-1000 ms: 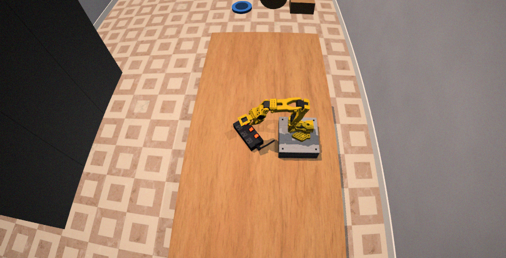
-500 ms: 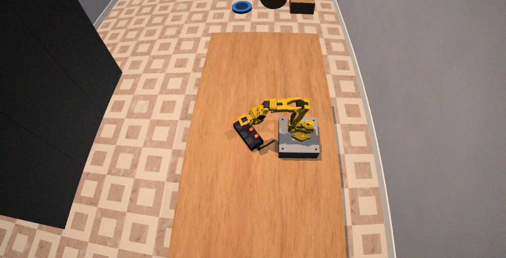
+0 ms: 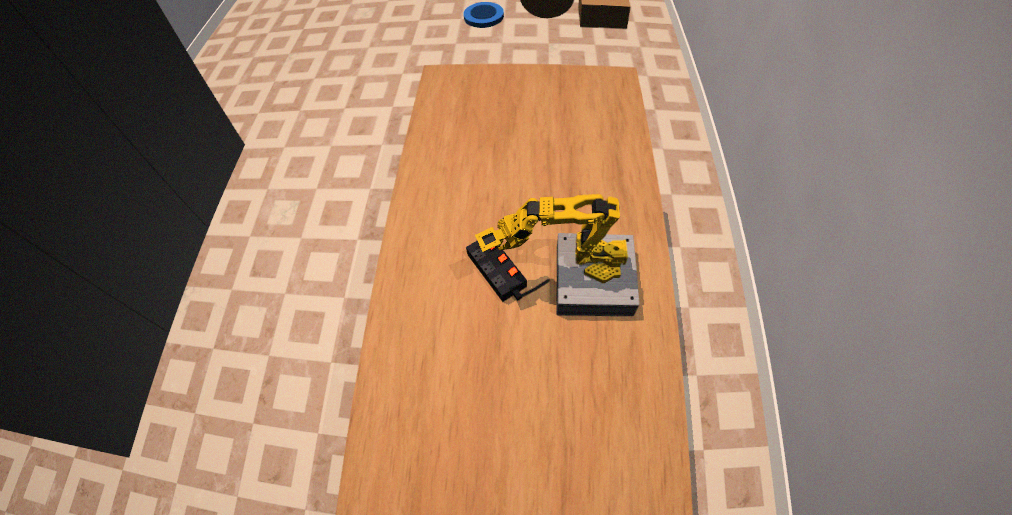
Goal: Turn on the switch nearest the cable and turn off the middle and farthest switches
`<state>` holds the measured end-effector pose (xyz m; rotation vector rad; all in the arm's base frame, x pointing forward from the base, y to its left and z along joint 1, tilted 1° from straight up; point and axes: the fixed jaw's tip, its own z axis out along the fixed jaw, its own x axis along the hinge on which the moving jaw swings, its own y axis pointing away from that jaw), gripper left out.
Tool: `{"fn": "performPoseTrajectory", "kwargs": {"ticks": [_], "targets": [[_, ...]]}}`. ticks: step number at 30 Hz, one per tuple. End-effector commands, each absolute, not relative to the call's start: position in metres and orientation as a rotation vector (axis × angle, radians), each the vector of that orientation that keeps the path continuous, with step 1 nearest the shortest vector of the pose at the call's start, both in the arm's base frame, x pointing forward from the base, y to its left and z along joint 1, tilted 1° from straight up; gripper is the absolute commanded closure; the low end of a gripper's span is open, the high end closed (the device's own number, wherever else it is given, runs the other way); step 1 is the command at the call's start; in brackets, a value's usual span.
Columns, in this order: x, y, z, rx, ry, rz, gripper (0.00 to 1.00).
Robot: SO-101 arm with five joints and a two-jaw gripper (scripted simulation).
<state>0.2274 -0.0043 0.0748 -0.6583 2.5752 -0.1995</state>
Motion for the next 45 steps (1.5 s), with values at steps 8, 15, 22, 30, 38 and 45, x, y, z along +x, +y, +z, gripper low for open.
{"fn": "performPoseTrajectory", "kwargs": {"ticks": [8,15,22,30,38,45], "targets": [[0.225,-0.006,0.07,-0.662,2.59,-0.197,1.0],[0.225,-0.006,0.07,-0.662,2.59,-0.197,1.0],[0.225,-0.006,0.07,-0.662,2.59,-0.197,1.0],[0.225,-0.007,0.069,-0.61,2.611,-0.186,1.0],[0.223,-0.011,0.065,-0.474,2.661,-0.157,1.0],[0.219,-0.02,0.057,-0.178,2.743,-0.103,1.0]]}}
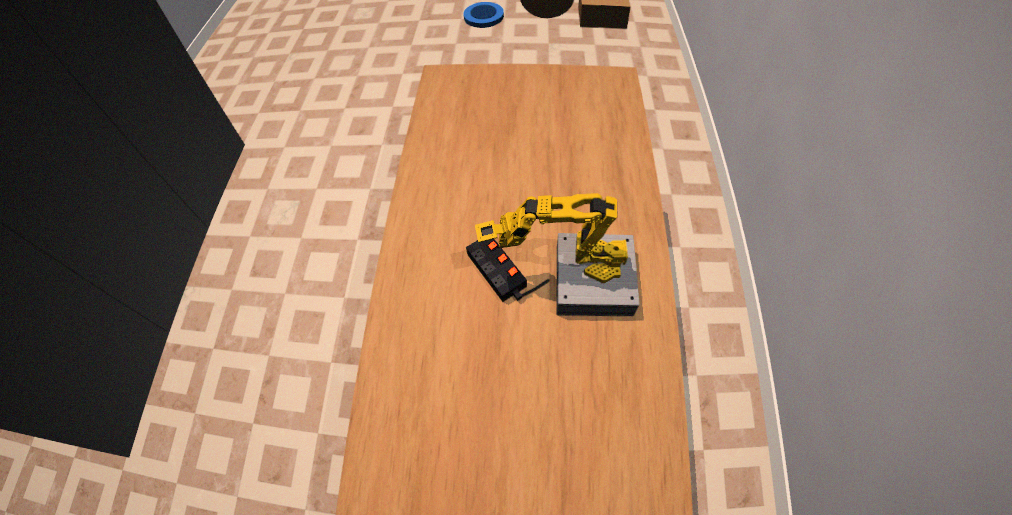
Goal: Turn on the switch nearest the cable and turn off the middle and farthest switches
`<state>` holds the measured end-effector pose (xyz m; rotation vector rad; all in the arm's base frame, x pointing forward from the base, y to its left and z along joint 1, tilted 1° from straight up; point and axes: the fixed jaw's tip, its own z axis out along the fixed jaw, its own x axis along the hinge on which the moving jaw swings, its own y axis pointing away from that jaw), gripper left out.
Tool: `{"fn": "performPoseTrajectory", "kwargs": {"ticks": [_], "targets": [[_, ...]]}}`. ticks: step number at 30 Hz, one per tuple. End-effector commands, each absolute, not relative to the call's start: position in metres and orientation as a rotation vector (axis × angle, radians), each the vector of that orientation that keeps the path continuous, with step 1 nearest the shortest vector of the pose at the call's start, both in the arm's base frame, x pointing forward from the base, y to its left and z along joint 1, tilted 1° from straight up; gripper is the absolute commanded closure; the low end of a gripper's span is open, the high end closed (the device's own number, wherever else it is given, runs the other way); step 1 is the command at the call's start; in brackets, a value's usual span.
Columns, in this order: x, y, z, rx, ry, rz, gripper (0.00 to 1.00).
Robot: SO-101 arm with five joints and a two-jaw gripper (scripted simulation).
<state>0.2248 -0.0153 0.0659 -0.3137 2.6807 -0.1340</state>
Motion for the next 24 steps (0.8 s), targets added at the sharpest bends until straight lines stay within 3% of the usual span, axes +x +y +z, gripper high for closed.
{"fn": "performPoseTrajectory", "kwargs": {"ticks": [1,24], "targets": [[0.218,-0.021,0.056,-0.123,2.755,-0.094,1.0],[0.19,-0.058,0.021,1.402,2.652,0.034,1.0]]}}
